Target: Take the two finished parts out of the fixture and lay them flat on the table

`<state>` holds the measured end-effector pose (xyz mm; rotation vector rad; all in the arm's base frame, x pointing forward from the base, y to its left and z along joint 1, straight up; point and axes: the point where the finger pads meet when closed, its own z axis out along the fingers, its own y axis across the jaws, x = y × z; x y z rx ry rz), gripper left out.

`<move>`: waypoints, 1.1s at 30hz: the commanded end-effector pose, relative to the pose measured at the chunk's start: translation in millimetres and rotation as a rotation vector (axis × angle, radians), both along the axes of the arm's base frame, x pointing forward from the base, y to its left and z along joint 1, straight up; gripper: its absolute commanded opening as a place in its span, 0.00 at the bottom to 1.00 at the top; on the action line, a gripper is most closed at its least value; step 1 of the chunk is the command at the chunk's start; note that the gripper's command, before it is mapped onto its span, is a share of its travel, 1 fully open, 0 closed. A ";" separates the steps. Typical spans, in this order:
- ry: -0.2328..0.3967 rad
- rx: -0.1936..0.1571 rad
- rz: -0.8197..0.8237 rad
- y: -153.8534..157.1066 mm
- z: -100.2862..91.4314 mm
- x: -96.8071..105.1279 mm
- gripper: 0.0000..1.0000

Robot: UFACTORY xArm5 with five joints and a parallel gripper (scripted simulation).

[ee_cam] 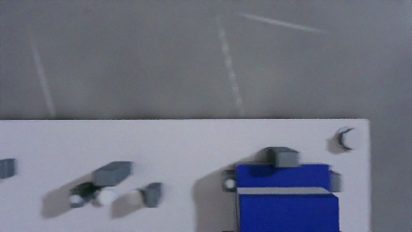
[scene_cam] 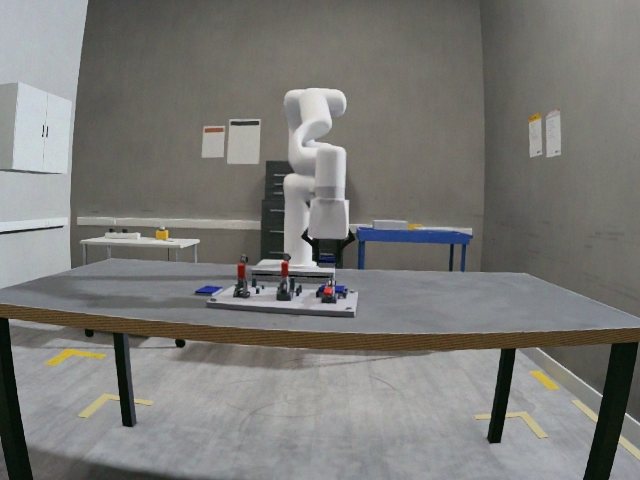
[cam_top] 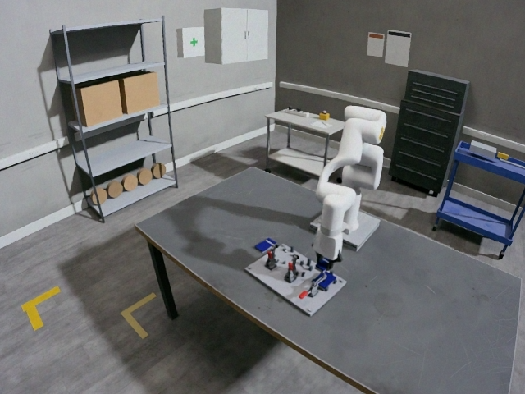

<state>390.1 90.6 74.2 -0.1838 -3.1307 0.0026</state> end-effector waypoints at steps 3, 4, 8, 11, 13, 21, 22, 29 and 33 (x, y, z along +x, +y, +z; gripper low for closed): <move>-0.002 0.000 -0.001 29.8 0.8 5.1 0.00; -0.002 0.000 -0.001 34.5 0.8 5.6 0.00; -0.002 0.000 -0.001 43.9 0.7 6.8 0.00; -0.002 0.000 -0.001 57.7 0.7 8.4 0.00; -0.002 0.000 -0.001 66.5 0.6 9.5 0.00; -0.002 0.000 -0.001 97.8 0.5 13.2 0.00; -0.002 0.000 -0.001 100.9 0.5 13.6 0.00; -0.002 0.000 -0.001 113.4 0.5 15.1 0.00; -0.002 0.000 -0.001 120.1 0.4 15.9 0.00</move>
